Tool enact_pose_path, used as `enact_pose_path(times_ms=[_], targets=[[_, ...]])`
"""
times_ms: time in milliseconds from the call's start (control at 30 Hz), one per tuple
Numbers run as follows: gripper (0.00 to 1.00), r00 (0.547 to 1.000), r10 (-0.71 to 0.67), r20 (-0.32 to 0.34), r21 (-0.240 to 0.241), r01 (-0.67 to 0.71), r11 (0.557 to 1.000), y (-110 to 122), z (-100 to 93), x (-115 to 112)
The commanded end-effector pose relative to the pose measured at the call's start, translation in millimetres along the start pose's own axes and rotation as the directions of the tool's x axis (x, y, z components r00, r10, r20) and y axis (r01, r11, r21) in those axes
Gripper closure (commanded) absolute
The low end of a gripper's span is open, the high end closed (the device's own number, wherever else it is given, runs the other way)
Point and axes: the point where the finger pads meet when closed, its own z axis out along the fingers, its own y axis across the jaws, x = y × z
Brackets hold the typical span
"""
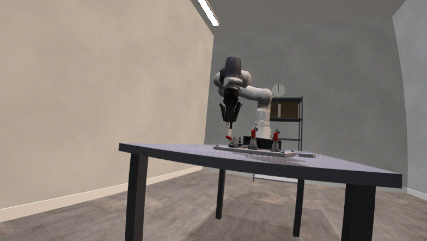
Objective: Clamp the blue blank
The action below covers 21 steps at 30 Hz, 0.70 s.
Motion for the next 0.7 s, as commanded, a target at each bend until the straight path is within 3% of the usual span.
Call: enact_pose_path(times_ms=[0,667], targets=[[1.0,1.0,0.001,-0.003,0.001,-0.001,1.0,-0.5,0.5,1.5],[1.0,1.0,0.001,-0.003,0.001,-0.001,1.0,-0.5,2.5,1.5]])
